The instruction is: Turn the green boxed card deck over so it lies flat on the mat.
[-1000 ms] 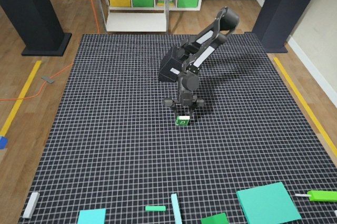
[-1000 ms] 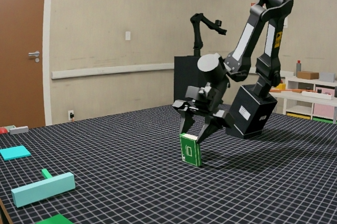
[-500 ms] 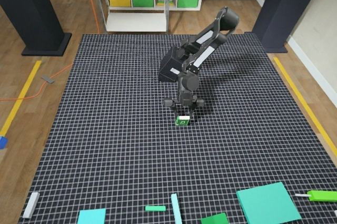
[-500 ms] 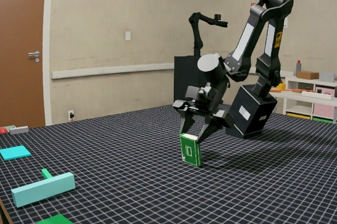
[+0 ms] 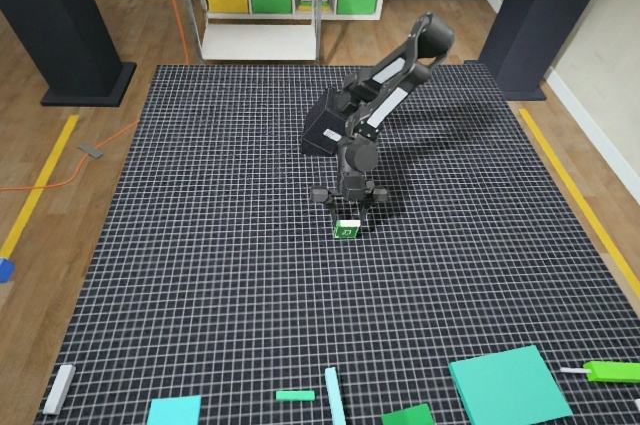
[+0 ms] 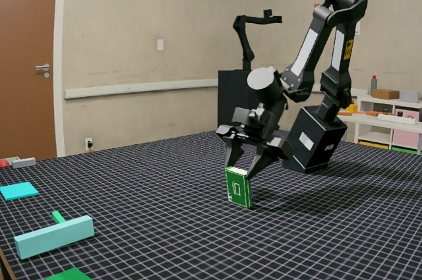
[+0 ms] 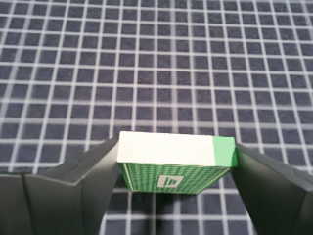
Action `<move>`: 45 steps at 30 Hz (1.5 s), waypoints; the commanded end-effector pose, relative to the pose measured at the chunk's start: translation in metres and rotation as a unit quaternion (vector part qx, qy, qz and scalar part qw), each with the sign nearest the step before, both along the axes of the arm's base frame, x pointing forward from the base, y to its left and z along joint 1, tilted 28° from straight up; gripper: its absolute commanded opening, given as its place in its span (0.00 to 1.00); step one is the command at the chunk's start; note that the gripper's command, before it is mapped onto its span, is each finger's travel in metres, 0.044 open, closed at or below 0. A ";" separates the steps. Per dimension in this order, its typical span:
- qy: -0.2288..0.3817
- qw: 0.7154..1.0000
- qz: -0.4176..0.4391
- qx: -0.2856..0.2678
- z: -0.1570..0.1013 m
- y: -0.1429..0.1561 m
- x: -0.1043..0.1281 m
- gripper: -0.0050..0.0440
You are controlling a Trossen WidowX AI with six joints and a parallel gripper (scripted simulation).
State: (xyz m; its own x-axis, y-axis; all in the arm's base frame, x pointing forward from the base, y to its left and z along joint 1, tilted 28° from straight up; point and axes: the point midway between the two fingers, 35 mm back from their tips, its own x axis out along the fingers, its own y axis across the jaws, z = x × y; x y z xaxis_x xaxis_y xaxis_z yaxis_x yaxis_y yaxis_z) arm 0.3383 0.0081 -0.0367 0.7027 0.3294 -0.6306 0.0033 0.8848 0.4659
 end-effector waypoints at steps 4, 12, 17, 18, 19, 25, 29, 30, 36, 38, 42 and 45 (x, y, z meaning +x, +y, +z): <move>0.005 1.000 0.005 0.003 -0.001 0.003 -0.004 0.70; -0.001 1.000 0.007 0.000 0.003 0.002 -0.001 0.70; 0.014 1.000 0.016 -0.001 0.007 -0.001 0.000 0.70; 0.014 1.000 0.016 -0.001 0.007 -0.001 0.000 0.70; 0.021 1.000 0.016 0.000 0.004 0.000 -0.008 0.70; 0.027 0.999 0.023 -0.001 0.007 -0.001 -0.007 0.70; 0.047 0.998 0.029 0.001 0.003 0.001 -0.018 0.70; 0.047 0.998 0.029 0.001 0.003 0.001 -0.019 0.70; 0.050 0.998 0.029 0.002 0.001 0.001 -0.019 0.70; 0.050 0.998 0.029 0.002 0.001 0.002 -0.019 0.70; 0.050 0.998 0.029 0.002 0.001 0.002 -0.019 0.70; 0.050 0.998 0.029 0.002 0.001 0.002 -0.019 0.70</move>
